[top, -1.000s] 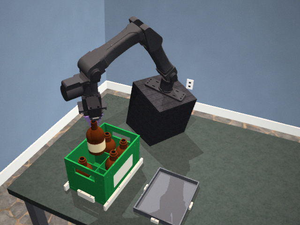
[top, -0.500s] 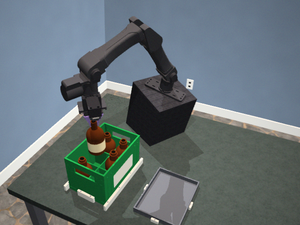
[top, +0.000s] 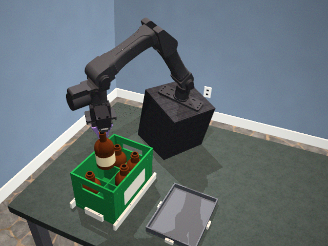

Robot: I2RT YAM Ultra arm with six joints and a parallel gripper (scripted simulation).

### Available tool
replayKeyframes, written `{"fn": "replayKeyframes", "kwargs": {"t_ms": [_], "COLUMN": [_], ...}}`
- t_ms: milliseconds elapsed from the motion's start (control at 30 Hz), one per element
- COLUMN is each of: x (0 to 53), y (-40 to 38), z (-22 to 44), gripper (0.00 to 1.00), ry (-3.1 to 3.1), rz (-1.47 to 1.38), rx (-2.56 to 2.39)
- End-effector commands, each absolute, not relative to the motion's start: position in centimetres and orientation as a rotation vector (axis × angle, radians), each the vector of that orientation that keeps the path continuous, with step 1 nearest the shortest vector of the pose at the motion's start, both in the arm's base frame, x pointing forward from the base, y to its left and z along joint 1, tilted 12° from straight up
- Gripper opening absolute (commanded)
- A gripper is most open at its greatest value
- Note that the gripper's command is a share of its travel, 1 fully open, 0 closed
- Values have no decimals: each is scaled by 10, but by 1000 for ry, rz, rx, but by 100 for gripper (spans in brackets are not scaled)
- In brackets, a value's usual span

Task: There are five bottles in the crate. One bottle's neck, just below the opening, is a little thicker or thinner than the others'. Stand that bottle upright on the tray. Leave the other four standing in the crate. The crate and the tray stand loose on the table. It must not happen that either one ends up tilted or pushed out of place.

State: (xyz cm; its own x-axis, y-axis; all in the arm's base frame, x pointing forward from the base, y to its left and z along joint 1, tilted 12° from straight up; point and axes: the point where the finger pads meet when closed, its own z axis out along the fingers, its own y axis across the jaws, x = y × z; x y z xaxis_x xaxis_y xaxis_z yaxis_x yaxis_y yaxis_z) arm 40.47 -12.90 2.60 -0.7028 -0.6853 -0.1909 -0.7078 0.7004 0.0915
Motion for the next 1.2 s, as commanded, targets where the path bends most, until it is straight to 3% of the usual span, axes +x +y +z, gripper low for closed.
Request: {"fn": "replayKeyframes", "kwargs": {"t_ms": [0, 1167], "x": [415, 414], "y": [-140, -141], "z": [59, 65], "gripper": [0, 0], "ry": [2716, 2715], "rz": [162, 162], "rx": [-1114, -1116]}}
